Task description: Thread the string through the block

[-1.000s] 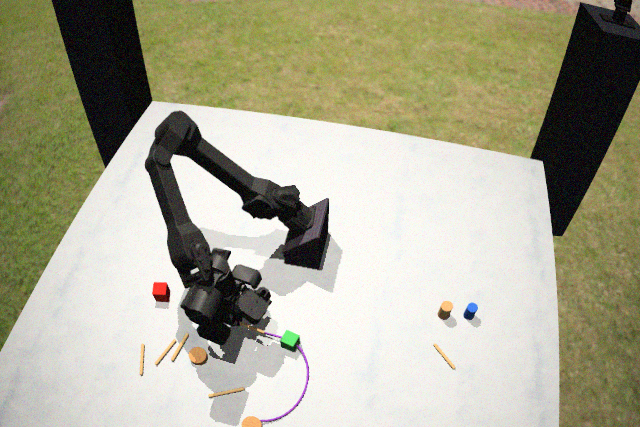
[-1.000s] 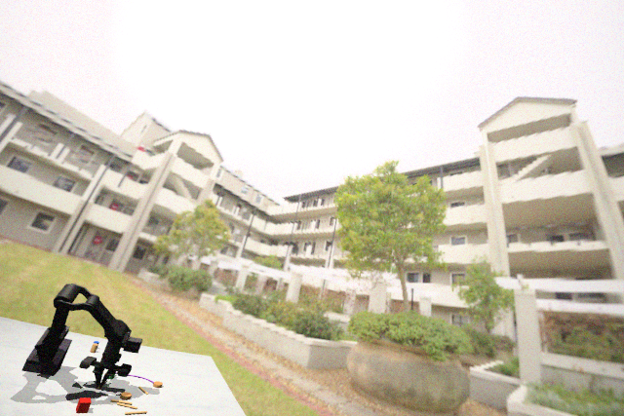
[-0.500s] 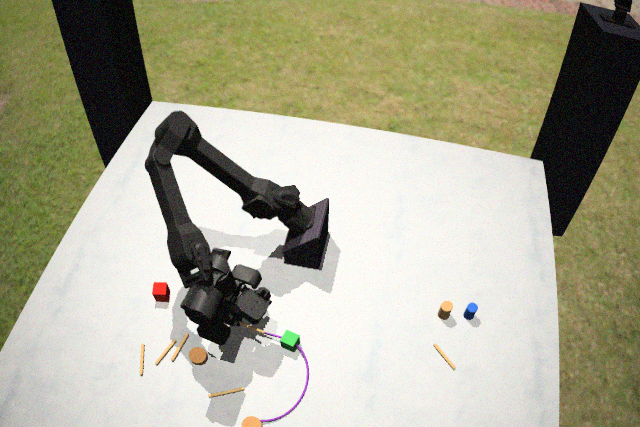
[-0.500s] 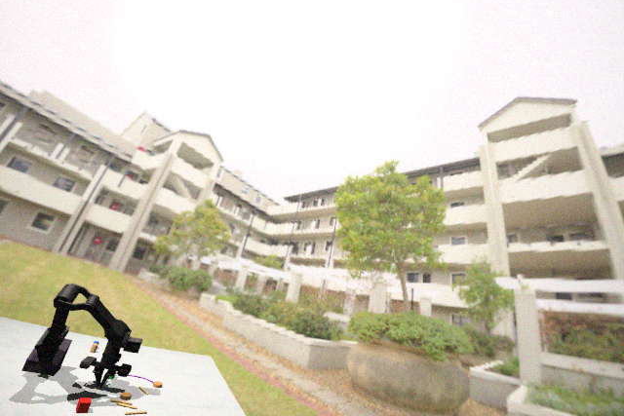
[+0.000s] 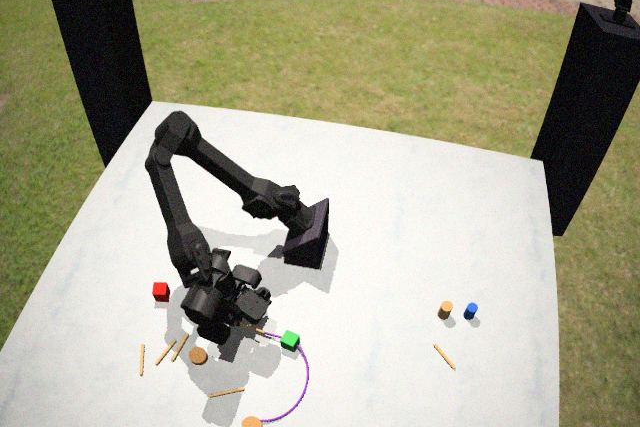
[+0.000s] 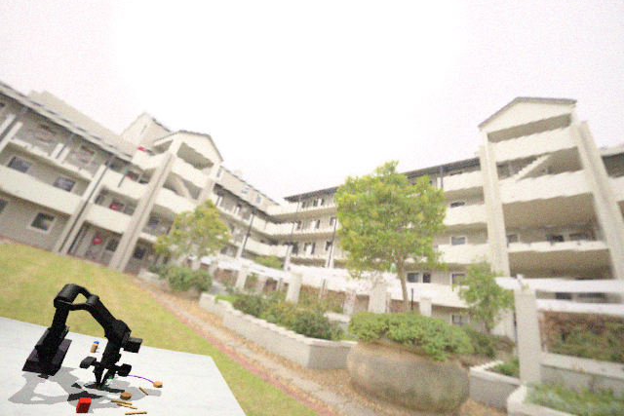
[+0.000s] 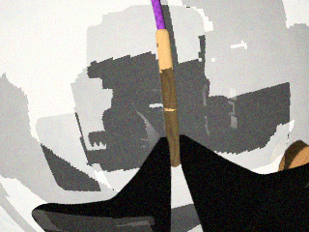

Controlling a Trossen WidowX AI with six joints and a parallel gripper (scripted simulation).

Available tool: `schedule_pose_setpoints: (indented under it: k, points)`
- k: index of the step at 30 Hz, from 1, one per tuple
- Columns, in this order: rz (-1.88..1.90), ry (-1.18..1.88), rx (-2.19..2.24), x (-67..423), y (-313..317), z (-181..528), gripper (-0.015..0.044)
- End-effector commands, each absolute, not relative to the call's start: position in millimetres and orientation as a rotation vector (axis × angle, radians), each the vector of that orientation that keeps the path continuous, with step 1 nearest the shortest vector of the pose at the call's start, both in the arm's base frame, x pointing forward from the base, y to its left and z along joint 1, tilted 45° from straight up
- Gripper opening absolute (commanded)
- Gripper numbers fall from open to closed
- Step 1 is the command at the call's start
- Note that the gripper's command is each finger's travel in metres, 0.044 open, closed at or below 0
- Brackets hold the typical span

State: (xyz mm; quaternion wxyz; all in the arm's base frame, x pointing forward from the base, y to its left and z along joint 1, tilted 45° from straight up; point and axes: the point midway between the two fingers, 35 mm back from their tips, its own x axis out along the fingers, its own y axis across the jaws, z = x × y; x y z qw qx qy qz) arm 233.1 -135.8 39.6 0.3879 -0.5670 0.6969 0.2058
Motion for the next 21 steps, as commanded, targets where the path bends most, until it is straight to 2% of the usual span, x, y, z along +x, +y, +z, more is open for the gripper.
schedule_pose_setpoints:
  k: [1, 12, 20, 21]
  points:
    - [0.517, 1.781, -1.442, 231.9, -138.8, 39.7, 0.0]
    - [0.517, 1.781, -1.442, 231.9, -138.8, 39.7, 0.0]
    - [0.525, 1.771, -1.441, 235.8, -128.5, 46.4, 0.021]
    - [0.525, 1.768, -1.44, 238.6, -119.3, 55.1, 0.021]
